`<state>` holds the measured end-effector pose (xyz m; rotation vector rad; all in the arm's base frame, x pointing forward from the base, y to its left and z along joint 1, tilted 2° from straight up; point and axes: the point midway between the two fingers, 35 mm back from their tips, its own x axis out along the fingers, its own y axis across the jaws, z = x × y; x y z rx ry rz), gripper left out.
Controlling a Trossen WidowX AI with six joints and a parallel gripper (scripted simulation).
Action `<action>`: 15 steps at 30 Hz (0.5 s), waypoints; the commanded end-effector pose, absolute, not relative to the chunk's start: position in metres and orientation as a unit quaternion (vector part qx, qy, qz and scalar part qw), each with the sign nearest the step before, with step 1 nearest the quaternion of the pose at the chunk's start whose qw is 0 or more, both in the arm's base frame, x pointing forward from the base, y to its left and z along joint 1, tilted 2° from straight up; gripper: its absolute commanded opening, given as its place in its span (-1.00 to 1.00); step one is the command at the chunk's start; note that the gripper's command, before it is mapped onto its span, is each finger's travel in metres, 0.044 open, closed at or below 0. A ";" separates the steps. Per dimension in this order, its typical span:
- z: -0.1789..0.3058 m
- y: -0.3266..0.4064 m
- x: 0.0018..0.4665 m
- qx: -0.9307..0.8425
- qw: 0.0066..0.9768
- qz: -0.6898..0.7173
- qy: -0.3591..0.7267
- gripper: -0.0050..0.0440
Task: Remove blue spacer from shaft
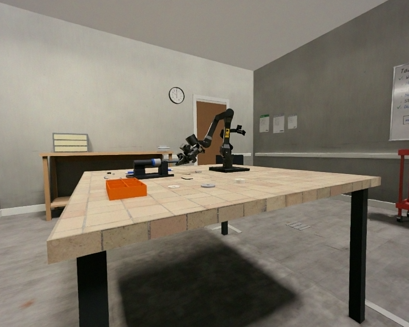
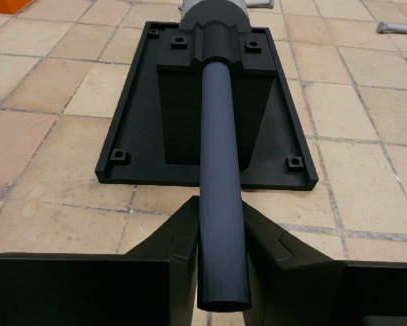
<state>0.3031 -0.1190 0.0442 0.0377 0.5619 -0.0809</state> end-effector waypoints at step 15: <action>0.054 -0.120 0.304 0.010 0.964 -0.038 0.263 -1.00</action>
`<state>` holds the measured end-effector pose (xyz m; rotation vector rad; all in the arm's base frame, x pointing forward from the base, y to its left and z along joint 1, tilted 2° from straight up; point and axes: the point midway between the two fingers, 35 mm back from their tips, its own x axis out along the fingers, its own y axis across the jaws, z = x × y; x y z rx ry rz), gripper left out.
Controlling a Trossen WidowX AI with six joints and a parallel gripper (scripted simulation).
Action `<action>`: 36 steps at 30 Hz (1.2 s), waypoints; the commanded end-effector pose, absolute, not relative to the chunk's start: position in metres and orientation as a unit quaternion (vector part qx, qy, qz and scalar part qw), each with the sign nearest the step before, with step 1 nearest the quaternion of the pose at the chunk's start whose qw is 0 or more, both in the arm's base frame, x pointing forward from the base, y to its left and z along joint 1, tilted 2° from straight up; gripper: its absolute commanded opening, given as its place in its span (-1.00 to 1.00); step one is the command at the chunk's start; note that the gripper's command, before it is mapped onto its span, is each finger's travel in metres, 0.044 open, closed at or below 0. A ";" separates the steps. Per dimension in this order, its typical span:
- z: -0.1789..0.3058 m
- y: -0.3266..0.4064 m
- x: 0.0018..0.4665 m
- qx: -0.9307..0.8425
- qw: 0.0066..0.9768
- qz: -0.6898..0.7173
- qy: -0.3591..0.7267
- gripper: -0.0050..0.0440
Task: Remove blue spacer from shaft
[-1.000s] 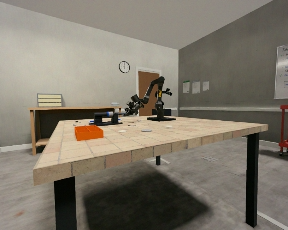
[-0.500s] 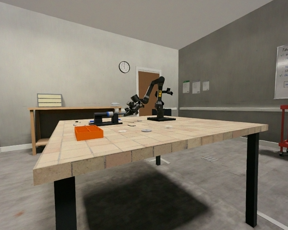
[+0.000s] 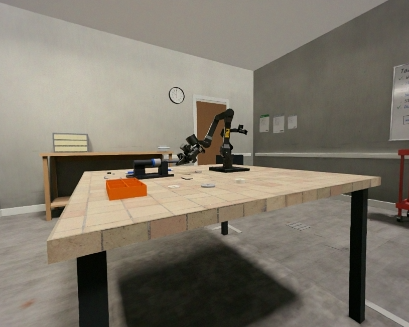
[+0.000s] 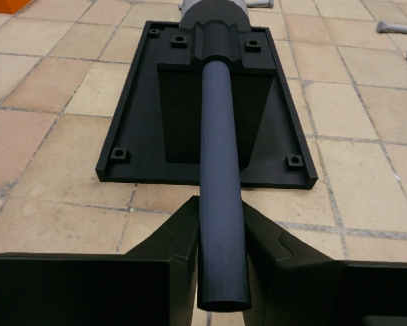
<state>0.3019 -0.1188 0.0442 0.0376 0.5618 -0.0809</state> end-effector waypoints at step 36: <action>0.054 -0.120 0.301 0.010 0.964 -0.038 0.263 -1.00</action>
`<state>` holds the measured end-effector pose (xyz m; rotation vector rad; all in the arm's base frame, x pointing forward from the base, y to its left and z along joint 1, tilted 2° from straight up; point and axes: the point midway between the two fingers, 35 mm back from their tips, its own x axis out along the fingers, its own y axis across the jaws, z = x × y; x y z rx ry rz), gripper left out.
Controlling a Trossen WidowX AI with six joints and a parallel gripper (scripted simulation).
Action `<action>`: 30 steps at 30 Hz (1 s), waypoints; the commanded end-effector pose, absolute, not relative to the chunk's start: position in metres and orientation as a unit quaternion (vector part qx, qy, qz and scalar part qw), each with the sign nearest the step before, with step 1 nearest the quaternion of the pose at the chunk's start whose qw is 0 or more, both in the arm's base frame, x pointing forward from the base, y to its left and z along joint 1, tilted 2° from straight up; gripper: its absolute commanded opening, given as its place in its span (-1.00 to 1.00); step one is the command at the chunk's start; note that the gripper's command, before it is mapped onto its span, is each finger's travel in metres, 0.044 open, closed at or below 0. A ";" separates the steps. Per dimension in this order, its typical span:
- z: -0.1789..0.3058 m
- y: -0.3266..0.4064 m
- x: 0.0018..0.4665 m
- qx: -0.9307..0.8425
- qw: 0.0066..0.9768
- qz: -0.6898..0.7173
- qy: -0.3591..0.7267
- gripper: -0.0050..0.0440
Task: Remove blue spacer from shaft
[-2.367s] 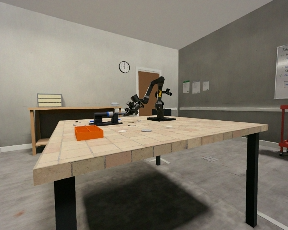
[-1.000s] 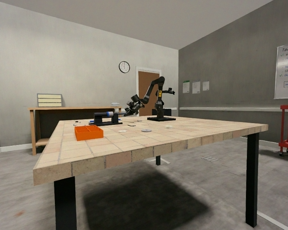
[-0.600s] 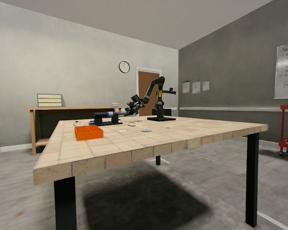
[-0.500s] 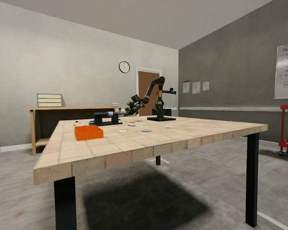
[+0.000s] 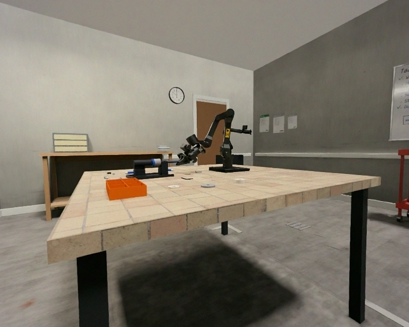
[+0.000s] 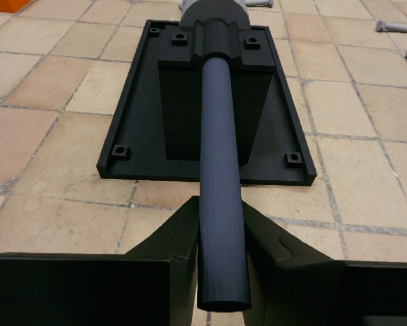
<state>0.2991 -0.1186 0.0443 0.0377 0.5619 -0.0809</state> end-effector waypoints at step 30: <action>0.054 -0.120 0.299 0.010 0.964 -0.038 0.263 -1.00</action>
